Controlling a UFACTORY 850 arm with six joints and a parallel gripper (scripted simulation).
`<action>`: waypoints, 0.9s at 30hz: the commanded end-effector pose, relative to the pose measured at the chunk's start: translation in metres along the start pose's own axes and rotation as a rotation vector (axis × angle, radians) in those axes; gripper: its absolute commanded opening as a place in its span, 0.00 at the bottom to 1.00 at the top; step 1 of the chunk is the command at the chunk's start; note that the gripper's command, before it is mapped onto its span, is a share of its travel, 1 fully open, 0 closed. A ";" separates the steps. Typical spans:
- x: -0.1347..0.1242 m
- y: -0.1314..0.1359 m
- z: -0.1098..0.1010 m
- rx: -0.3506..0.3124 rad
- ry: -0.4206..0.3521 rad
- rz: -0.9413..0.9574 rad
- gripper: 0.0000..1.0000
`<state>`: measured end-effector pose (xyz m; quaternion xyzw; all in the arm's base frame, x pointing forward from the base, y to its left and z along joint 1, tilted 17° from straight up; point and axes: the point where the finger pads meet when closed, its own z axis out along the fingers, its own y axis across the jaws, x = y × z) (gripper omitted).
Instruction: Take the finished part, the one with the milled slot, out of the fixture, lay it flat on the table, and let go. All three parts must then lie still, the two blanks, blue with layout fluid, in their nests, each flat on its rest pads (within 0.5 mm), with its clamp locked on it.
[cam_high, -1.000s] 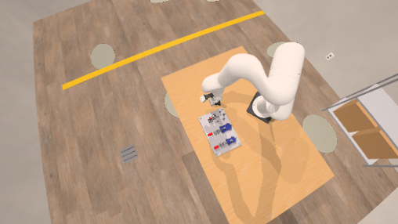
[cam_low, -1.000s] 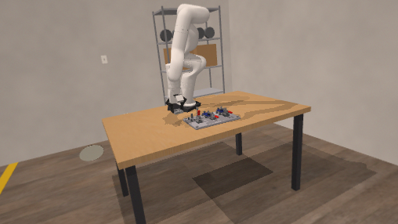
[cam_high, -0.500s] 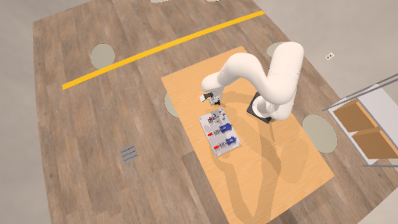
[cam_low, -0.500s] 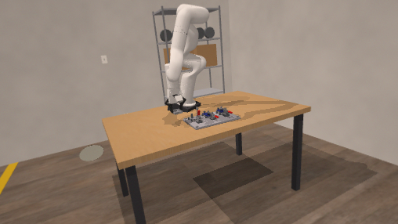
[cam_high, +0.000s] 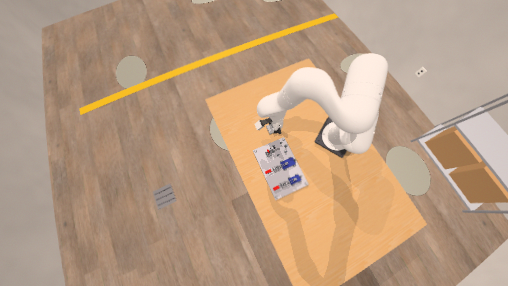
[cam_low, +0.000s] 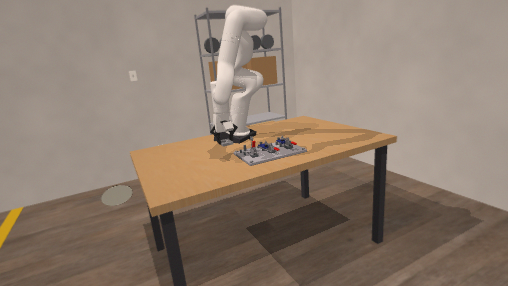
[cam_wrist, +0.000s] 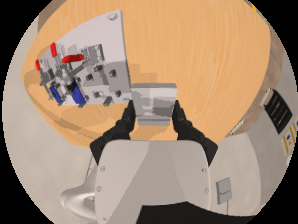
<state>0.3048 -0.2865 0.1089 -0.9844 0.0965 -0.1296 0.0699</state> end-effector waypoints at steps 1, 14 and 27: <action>0.001 0.000 0.000 -0.001 0.001 0.000 0.00; 0.001 0.000 0.002 -0.001 0.001 0.000 0.00; 0.001 0.001 0.022 -0.001 0.001 0.000 0.00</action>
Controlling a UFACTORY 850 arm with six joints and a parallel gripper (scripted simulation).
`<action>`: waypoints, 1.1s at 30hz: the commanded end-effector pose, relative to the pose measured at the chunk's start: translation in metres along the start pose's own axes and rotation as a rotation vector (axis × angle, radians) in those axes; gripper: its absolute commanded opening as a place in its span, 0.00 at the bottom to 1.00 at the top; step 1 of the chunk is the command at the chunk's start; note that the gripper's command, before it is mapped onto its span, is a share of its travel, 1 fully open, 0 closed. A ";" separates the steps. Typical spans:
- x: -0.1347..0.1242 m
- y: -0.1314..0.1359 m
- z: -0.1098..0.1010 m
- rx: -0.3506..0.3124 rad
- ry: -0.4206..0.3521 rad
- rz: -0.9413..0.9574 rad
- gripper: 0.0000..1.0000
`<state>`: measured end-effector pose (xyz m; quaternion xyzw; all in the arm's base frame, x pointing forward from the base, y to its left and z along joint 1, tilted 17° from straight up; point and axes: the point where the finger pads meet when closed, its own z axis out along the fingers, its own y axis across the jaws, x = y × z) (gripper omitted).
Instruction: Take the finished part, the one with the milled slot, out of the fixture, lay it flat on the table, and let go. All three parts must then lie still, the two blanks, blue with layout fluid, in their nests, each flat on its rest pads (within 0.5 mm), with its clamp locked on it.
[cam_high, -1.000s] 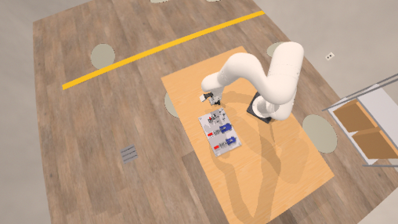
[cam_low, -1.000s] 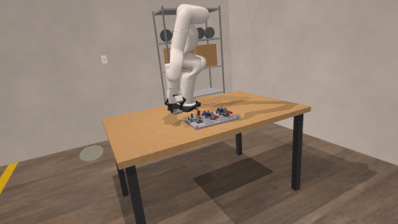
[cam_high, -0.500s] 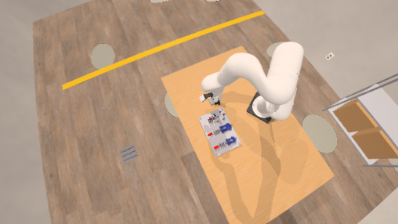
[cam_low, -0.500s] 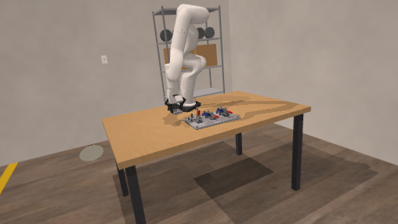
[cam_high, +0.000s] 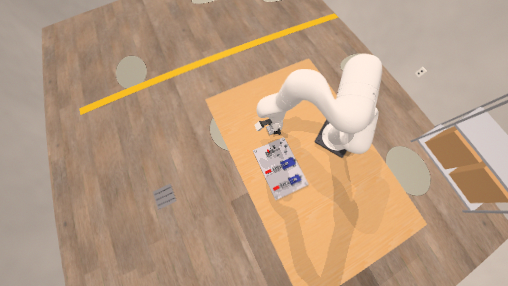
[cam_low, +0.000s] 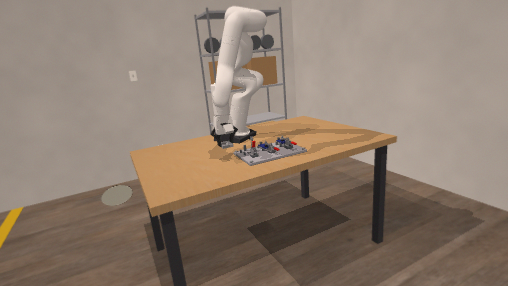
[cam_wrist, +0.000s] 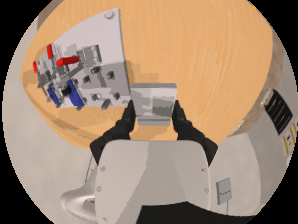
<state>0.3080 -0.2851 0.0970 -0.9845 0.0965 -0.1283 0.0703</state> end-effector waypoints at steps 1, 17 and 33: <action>0.001 0.001 0.012 -0.002 0.004 0.000 0.00; 0.001 0.001 0.046 -0.002 0.004 0.000 0.00; 0.001 0.001 0.068 -0.001 0.004 0.000 0.00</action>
